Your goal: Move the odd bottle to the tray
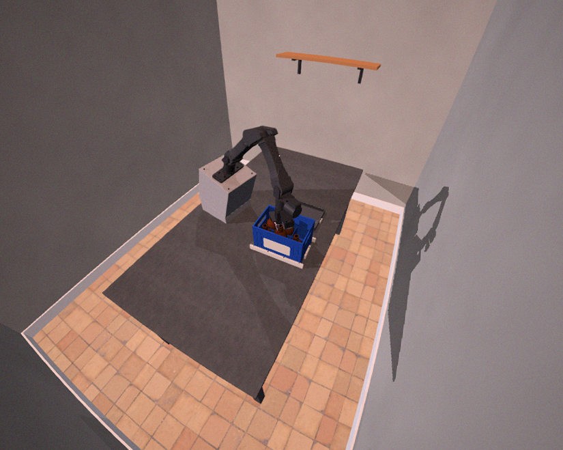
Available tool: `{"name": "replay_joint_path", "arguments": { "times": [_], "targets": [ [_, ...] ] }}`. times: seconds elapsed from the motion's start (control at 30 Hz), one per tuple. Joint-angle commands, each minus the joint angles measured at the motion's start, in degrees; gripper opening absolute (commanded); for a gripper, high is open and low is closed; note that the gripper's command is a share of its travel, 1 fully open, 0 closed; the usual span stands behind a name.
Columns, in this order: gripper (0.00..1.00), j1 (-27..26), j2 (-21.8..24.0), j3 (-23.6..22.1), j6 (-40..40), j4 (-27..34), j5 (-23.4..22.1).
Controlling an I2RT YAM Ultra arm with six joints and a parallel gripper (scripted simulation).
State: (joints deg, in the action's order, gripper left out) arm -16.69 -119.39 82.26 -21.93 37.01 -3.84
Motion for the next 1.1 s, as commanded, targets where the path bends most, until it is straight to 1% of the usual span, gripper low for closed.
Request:
{"name": "replay_joint_path", "arguments": {
  "times": [0.0, 1.07],
  "targets": [
    [0.0, -0.9, 3.3, 2.0, 0.2, 1.7, 0.1],
    [0.0, -1.0, 4.2, 2.4, 0.4, 3.0, 0.0]
  ]
}}
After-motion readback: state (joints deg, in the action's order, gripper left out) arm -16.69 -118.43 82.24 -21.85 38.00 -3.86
